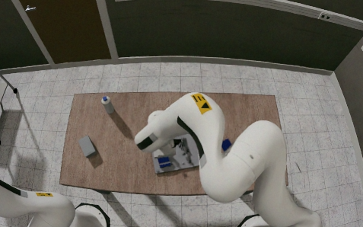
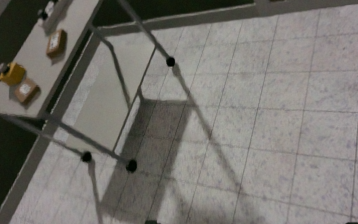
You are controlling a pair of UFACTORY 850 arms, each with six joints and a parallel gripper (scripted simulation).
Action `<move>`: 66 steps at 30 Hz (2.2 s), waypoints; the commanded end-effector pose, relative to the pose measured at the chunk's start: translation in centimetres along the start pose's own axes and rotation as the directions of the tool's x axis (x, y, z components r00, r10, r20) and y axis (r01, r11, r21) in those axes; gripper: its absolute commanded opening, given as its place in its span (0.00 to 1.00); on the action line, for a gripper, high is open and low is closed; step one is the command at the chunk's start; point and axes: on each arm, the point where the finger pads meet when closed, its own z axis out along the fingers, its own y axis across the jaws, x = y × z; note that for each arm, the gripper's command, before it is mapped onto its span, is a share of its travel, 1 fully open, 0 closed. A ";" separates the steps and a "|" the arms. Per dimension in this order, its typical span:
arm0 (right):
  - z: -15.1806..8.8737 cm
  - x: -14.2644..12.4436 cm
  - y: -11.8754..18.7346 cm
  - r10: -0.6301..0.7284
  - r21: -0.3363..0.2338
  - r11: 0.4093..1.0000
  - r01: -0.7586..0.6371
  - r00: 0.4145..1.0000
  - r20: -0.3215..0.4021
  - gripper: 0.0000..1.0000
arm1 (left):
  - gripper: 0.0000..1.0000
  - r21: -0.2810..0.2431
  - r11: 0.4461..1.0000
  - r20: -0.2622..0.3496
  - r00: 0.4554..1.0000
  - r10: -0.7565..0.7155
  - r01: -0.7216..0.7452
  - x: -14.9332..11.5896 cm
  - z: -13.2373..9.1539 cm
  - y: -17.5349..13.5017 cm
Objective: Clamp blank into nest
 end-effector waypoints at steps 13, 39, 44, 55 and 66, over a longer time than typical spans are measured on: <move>-0.1 -0.1 0.1 0.000 -0.001 1.000 0.000 1.000 0.002 1.00 | 1.00 0.125 0.900 0.319 0.842 -0.436 0.418 -11.6 -15.2 -8.5; -0.1 -0.1 0.1 0.000 -0.001 1.000 0.000 1.000 0.002 1.00 | 1.00 0.342 0.430 0.520 0.213 -0.827 0.836 -21.3 -40.1 -4.5; -0.1 -0.1 0.1 0.000 -0.001 1.000 0.000 1.000 0.002 1.00 | 1.00 0.362 0.360 0.531 0.127 -0.838 0.860 -21.6 -42.9 -3.1; -0.1 -0.1 0.1 0.000 -0.001 1.000 0.000 1.000 0.002 1.00 | 1.00 0.379 0.299 0.539 0.054 -0.841 0.876 -21.7 -45.4 -1.8; -0.1 -0.1 0.1 0.000 -0.001 1.000 0.000 1.000 0.002 0.48 | 1.00 0.381 0.291 0.540 0.045 -0.841 0.878 -21.7 -45.7 -1.6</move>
